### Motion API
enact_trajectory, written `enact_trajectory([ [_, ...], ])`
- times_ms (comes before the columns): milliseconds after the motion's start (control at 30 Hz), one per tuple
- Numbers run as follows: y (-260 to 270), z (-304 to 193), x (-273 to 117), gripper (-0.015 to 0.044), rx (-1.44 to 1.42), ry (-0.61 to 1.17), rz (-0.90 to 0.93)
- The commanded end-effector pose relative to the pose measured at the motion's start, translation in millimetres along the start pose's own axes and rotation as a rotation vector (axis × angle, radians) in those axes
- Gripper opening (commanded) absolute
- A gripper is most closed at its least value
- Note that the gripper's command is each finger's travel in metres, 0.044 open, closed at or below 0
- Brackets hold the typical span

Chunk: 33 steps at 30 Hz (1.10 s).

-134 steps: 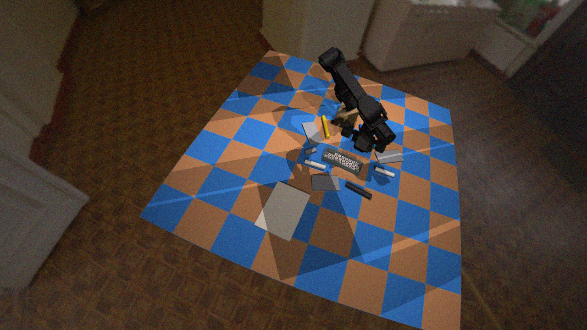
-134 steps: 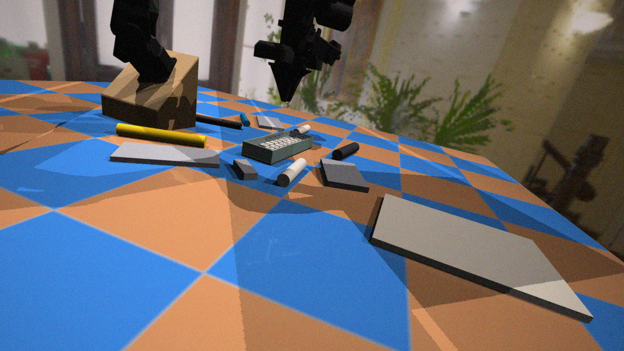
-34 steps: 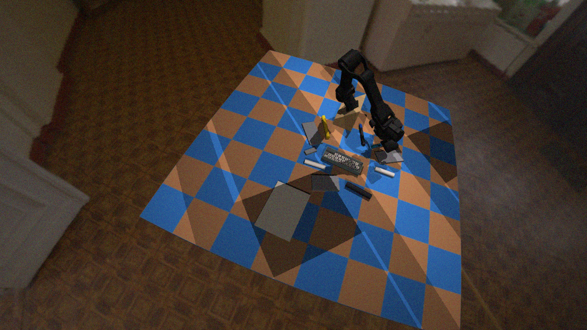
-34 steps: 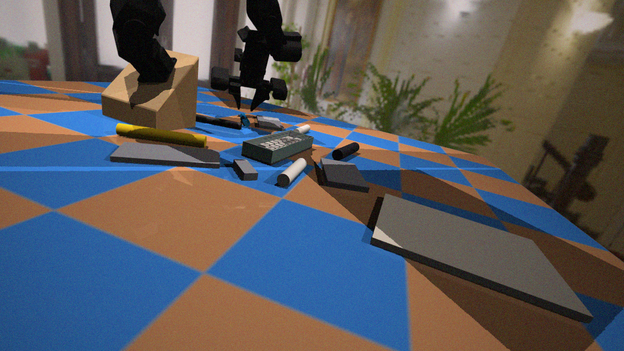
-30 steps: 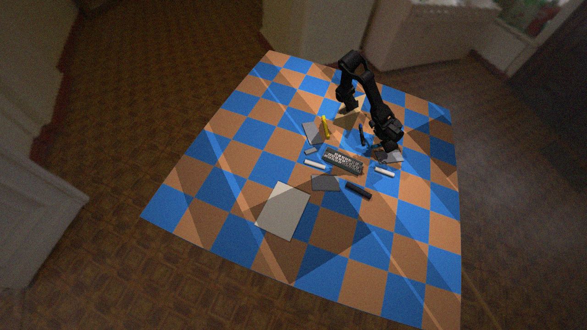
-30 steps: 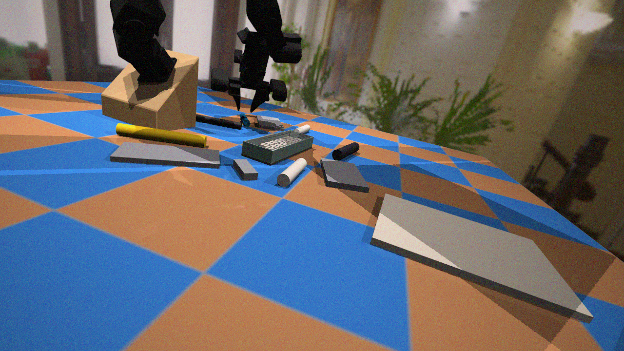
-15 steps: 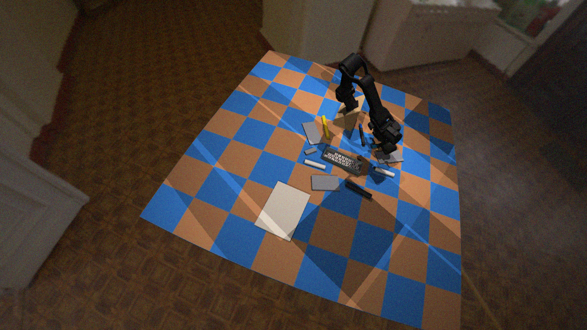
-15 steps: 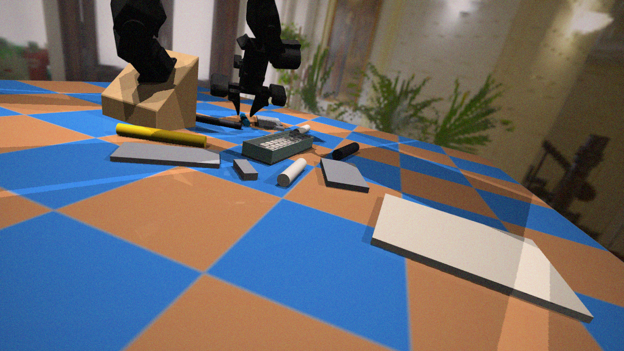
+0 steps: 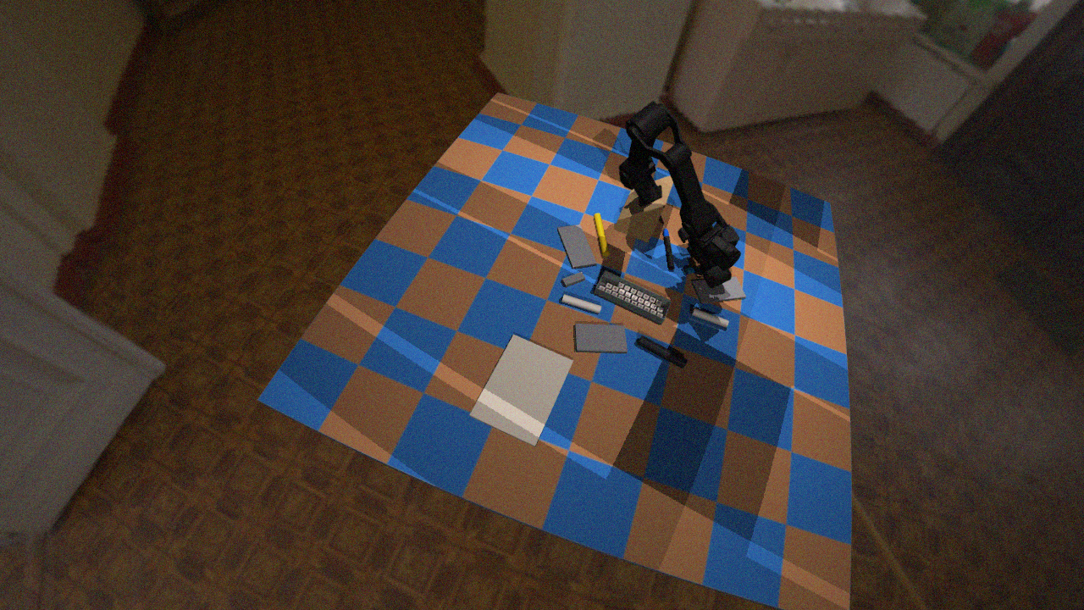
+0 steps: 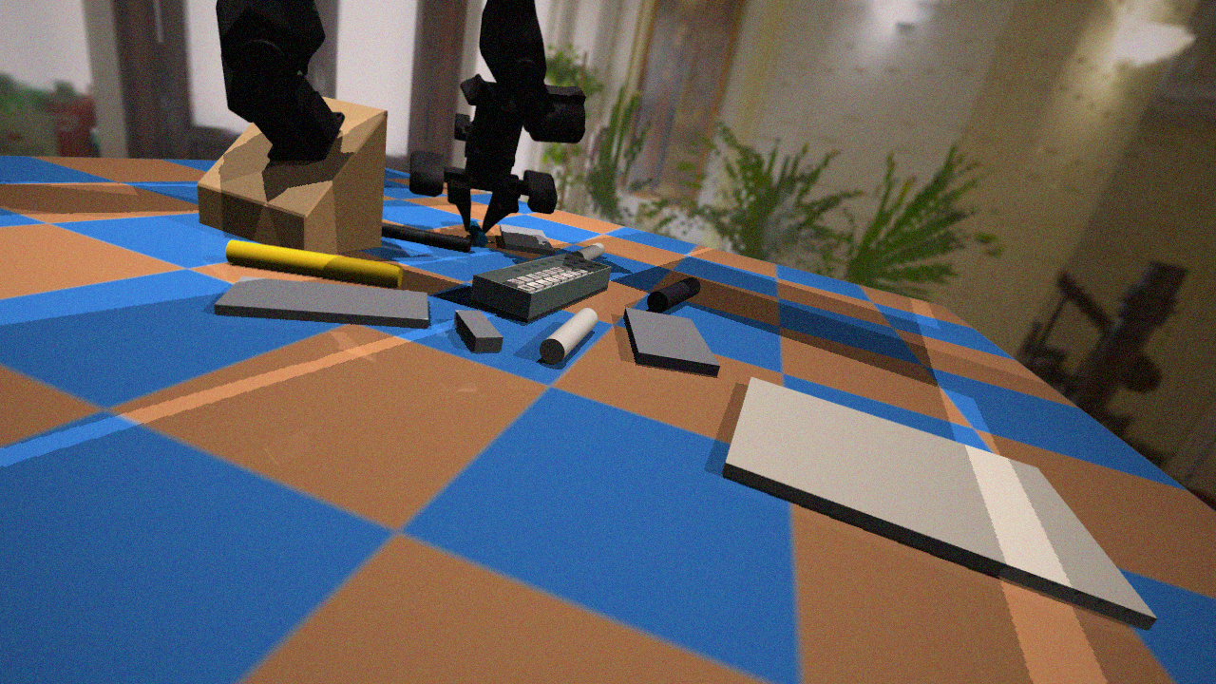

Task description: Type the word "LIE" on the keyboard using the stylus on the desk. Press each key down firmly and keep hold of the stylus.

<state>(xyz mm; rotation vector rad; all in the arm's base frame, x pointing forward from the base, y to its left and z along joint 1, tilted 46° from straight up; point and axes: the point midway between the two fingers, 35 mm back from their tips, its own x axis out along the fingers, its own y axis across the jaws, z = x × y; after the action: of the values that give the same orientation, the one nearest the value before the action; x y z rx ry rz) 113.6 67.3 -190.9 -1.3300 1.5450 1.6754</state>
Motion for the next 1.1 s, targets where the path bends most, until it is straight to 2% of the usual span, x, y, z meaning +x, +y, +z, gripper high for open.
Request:
enact_trajectory([
  [0,-0.1,0.1,-0.3,0.0019,0.0,0.0,0.0],
  [100,-0.1,0.1,-0.3,0.0,0.0,0.0,0.0],
  [367,-0.4,1.4,-2.6,0.0,0.0,0.0,-0.001],
  [667,-0.9,23.9,-40.2,0.0,-0.001,-0.002,-0.002],
  [833,-2.2,24.0,-41.0,0.0,-0.002,-0.002,-0.008],
  [1067,-20.0,17.4,-57.7,0.0,0.29,-0.065,-0.012],
])
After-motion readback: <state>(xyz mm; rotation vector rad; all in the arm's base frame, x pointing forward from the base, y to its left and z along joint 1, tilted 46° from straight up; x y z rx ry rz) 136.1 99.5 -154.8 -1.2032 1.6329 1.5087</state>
